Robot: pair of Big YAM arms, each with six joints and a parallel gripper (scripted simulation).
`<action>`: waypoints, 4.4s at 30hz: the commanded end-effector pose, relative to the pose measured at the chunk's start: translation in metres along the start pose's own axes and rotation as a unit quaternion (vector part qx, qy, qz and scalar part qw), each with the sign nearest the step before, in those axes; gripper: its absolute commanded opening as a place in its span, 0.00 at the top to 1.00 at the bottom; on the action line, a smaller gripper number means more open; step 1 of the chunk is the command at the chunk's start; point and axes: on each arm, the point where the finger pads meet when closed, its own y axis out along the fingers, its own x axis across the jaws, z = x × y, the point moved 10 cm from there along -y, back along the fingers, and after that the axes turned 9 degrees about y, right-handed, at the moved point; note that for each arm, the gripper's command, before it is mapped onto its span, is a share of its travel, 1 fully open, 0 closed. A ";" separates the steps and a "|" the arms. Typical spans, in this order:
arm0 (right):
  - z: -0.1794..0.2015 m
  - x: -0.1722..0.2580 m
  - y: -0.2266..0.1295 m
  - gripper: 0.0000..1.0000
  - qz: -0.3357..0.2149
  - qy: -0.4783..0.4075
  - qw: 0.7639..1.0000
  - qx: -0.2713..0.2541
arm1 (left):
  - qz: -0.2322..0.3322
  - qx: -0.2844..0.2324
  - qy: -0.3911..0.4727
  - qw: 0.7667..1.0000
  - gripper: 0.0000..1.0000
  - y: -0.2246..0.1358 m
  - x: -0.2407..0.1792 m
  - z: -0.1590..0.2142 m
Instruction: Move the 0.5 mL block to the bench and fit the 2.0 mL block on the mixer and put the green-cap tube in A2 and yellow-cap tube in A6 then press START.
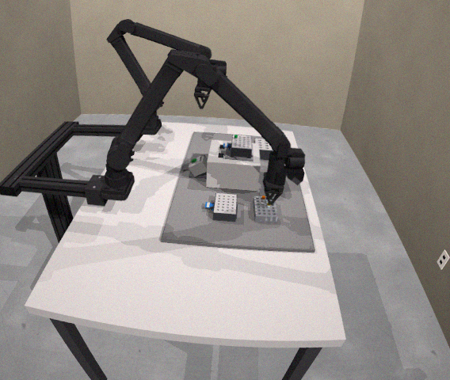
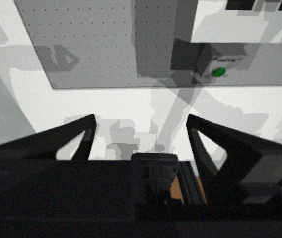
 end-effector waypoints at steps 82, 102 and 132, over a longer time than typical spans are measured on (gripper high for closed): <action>-0.011 0.004 0.021 0.64 -0.001 0.001 1.000 -0.005 | -0.005 -0.015 -0.003 1.000 0.00 -0.009 0.001 -0.005; 0.005 -0.001 0.040 0.64 0.005 -0.001 1.000 0.015 | -0.005 -0.017 -0.003 1.000 0.00 -0.011 0.001 -0.006; -0.020 0.005 -0.008 0.64 -0.011 0.002 0.999 -0.035 | -0.012 -0.043 -0.003 0.999 0.00 -0.031 0.005 -0.019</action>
